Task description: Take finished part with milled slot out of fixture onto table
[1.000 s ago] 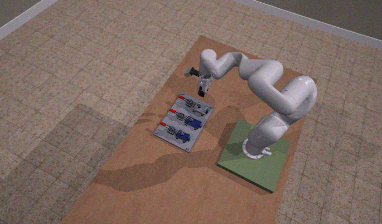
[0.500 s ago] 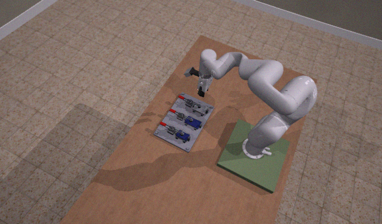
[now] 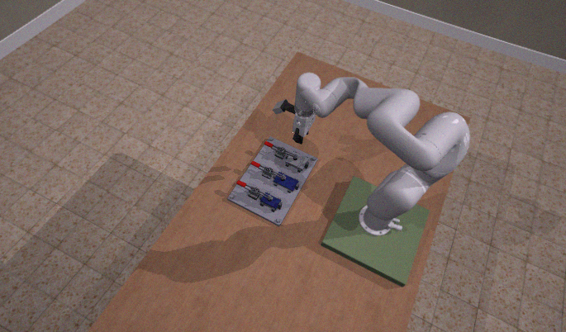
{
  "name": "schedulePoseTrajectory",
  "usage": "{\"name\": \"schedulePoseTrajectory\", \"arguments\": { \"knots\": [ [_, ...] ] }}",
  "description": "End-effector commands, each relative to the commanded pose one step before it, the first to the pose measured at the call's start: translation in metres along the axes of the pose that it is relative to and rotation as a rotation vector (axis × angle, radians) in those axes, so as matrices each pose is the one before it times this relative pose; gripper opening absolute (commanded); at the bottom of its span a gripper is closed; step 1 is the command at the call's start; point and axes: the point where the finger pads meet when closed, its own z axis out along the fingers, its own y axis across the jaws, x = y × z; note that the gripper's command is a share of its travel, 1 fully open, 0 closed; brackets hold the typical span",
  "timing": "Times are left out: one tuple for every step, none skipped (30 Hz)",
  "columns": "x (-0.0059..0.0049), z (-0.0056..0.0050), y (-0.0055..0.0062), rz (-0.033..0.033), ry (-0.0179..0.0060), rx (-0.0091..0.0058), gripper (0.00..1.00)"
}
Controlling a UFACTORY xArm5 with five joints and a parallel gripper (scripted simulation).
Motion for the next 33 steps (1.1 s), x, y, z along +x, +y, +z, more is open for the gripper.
{"name": "schedulePoseTrajectory", "arguments": {
  "knots": [
    [0.00104, -0.00104, 0.00028, 0.00002, 0.00365, -0.00095, 0.47],
    [0.00001, 0.00067, -0.00001, 0.0, 0.0, 0.0, 0.47],
    [0.00001, 0.00119, -0.00002, 0.0, 0.0, 0.0, 0.47],
    [0.0, 0.00177, -0.00003, 0.0, 0.0, 0.0, 0.47],
    [0.00001, 0.00238, -0.00004, 0.0, 0.0, 0.0, 0.47],
    [0.00001, 0.00297, -0.00005, 0.0, 0.0, 0.0, 0.47],
    [0.00002, 0.0035, -0.00006, 0.0, 0.0, 0.0, 0.47],
    [0.00002, 0.00396, -0.00007, 0.0, 0.0, 0.0, 0.47],
    [0.00002, 0.00431, -0.00007, 0.0, 0.0, 0.0, 0.47],
    [0.00002, 0.00455, -0.00008, 0.0, 0.0, 0.0, 0.47],
    [0.00002, 0.00467, -0.00008, 0.0, 0.0, 0.0, 0.47],
    [0.00002, 0.00465, -0.00008, 0.0, 0.0, 0.0, 0.47],
    [0.00002, 0.00451, -0.00007, 0.0, 0.0, 0.0, 0.47],
    [0.00002, 0.00425, -0.00007, 0.0, 0.0, 0.0, 0.47],
    [0.0, 0.0, 0.0, 0.0, 0.0, 0.0, 0.47],
    [0.0, 0.0, 0.0, 0.0, 0.0, 0.0, 0.47],
    [0.00002, 0.00388, -0.00006, 0.0, 0.0, 0.0, 0.47],
    [0.00001, 0.00342, -0.00006, 0.0, 0.0, 0.0, 0.47],
    [0.00001, 0.00288, -0.00005, 0.0, 0.0, 0.0, 0.47],
    [0.00001, 0.0023, -0.00004, 0.0, 0.0, 0.0, 0.47],
    [0.00001, 0.00171, -0.00003, 0.0, 0.0, 0.0, 0.47],
    [0.0, 0.00115, -0.00002, 0.0, 0.0, 0.0, 0.47],
    [0.0, 0.00065, -0.00001, 0.0, 0.0, 0.0, 0.47],
    [0.0, 0.00026, 0.0, 0.0, 0.0, 0.0, 0.47],
    [0.0, 0.00004, 0.0, 0.0, 0.0, 0.0, 0.47],
    [0.00003, 0.0, 0.0, 0.0, 0.0, 0.0, 0.47],
    [0.00021, 0.0, 0.0, 0.0, 0.0, 0.0, 0.47],
    [0.00053, -0.00001, 0.0, 0.0, 0.00001, 0.0, 0.47],
    [0.00097, -0.00001, 0.0, 0.0, 0.00001, -0.00001, 0.47],
    [0.0015, -0.00001, 0.0, 0.0, 0.00002, -0.00001, 0.47],
    [0.0021, 0.0, 0.0, 0.0, 0.00002, -0.00001, 0.47],
    [0.0, 0.0, 0.0, 0.0, 0.0, 0.0, 0.47],
    [0.0, 0.0, 0.0, 0.0, 0.0, 0.0, 0.47]
  ]
}}
